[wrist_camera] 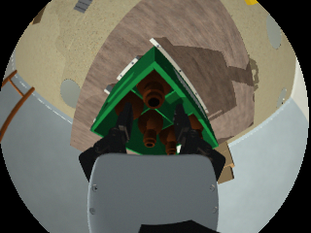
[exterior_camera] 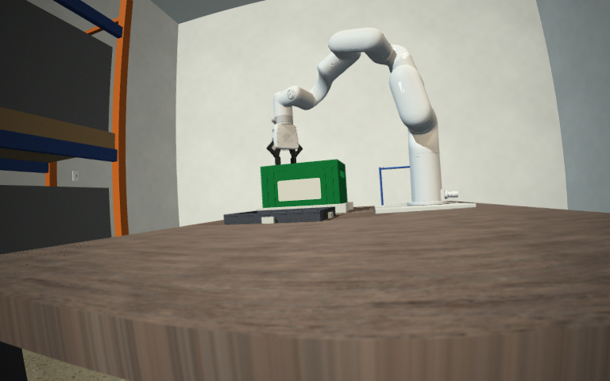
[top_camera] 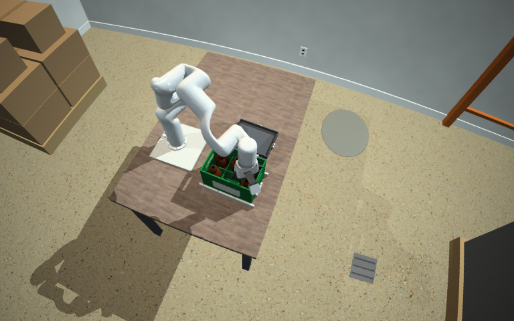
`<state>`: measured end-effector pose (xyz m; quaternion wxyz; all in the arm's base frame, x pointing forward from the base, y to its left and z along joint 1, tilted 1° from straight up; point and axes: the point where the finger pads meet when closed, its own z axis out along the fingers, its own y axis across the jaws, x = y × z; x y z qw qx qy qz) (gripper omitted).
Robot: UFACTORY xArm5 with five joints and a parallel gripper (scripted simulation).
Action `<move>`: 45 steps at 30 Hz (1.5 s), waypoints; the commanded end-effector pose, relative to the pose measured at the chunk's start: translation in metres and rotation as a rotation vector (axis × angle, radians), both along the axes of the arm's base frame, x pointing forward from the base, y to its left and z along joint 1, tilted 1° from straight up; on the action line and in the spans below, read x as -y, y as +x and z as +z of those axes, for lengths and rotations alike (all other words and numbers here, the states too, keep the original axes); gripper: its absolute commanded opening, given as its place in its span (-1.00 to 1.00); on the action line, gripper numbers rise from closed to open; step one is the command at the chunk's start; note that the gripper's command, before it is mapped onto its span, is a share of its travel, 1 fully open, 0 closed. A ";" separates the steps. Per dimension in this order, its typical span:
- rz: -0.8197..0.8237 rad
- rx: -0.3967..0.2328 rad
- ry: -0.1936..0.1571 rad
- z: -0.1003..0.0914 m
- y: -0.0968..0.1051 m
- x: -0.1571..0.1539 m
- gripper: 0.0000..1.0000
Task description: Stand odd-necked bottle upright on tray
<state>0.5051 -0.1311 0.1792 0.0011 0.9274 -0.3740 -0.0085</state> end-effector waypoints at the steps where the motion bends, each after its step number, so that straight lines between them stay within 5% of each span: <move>1: 0.000 0.004 -0.001 0.000 0.001 0.000 0.30; 45: 0.000 0.004 -0.001 -0.036 0.001 0.000 0.30</move>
